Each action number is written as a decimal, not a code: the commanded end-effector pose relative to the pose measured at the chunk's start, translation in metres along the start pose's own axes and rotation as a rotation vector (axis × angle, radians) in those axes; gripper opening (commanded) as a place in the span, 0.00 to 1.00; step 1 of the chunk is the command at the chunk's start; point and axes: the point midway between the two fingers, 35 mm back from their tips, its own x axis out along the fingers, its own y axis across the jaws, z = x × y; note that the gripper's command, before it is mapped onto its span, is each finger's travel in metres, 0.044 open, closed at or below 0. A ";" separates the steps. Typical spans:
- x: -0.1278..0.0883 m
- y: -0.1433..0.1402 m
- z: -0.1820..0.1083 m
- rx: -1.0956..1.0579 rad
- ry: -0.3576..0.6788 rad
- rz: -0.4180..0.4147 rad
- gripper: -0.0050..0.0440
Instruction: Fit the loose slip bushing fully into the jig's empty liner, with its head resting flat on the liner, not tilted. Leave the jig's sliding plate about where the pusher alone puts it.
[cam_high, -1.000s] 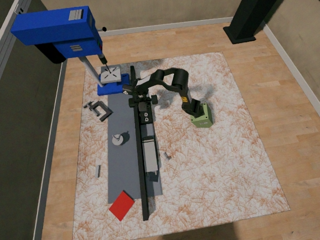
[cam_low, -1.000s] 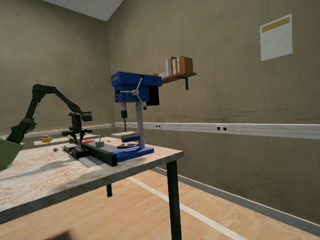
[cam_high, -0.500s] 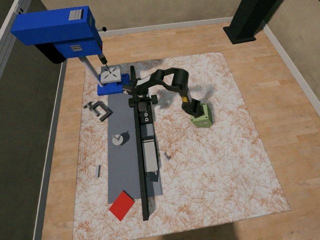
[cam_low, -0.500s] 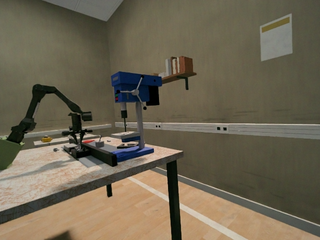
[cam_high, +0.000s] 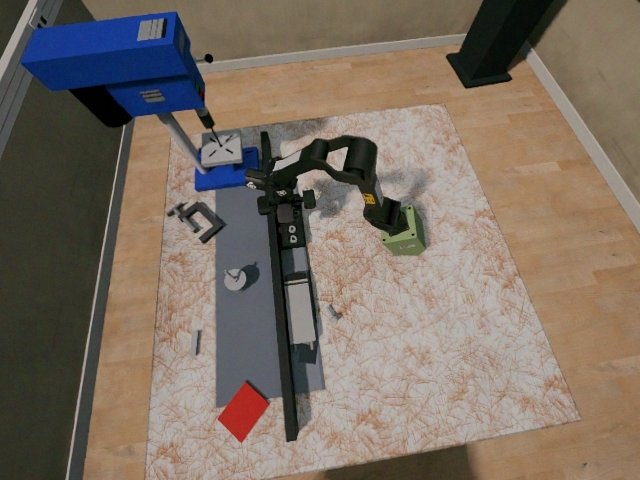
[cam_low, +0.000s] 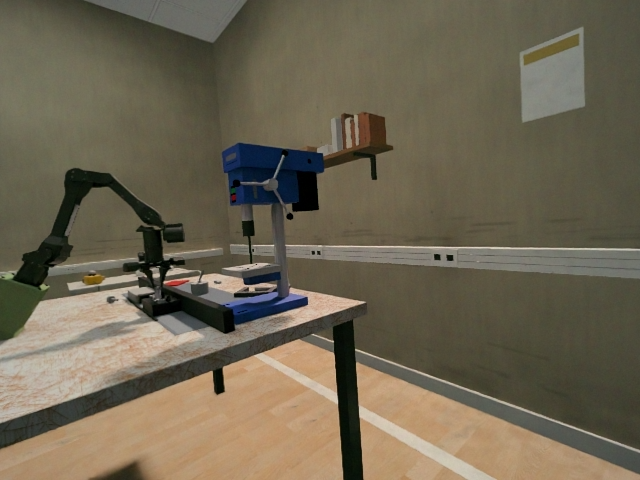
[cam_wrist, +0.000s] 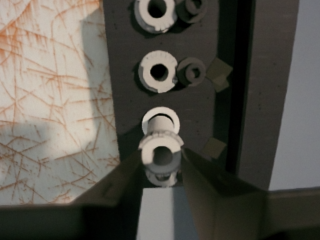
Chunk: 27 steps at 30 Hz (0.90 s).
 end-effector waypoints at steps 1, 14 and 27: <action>-0.009 -0.004 0.001 -0.005 0.013 -0.031 0.00; -0.007 -0.006 -0.001 -0.004 0.010 -0.024 0.00; -0.009 -0.009 -0.002 -0.004 0.012 -0.029 0.00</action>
